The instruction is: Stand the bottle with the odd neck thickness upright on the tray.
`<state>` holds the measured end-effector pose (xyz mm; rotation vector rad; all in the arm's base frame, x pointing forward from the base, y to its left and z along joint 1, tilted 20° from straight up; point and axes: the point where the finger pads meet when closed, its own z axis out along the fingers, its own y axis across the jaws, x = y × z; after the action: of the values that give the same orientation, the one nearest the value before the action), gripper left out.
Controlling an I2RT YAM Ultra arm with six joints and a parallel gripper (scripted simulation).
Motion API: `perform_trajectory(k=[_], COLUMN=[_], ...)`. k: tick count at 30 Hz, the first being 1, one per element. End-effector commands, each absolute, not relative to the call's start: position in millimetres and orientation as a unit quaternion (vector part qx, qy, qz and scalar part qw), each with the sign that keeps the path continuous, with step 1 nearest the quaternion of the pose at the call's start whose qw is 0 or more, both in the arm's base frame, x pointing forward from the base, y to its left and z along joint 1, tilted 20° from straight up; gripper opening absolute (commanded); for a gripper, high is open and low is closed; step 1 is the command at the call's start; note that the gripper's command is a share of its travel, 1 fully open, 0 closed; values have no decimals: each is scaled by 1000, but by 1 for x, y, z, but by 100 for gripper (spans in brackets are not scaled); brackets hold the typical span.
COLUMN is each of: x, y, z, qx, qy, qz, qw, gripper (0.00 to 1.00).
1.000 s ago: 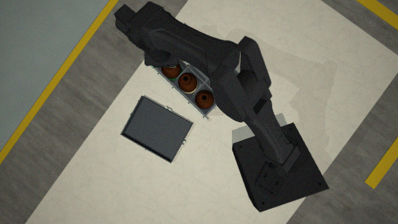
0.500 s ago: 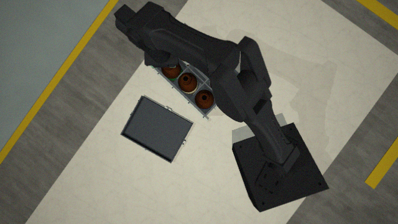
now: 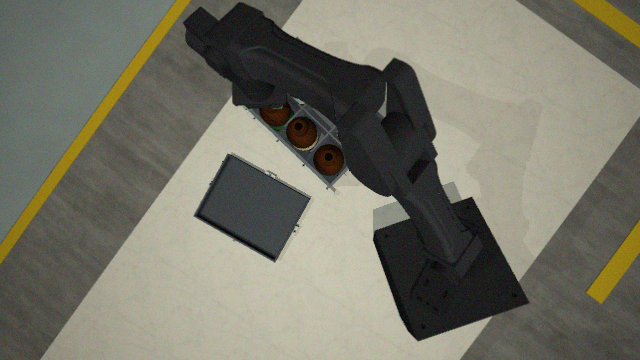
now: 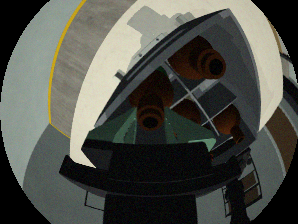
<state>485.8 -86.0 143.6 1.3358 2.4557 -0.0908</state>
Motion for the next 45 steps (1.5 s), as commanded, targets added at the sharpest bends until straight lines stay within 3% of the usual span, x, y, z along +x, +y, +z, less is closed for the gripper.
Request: perform_trajectory(k=[1, 45], x=[486, 485], y=[-86, -80], z=[160, 173], qx=[469, 467], qy=[862, 862], qz=[-28, -26], qw=[190, 194], gripper=[61, 61])
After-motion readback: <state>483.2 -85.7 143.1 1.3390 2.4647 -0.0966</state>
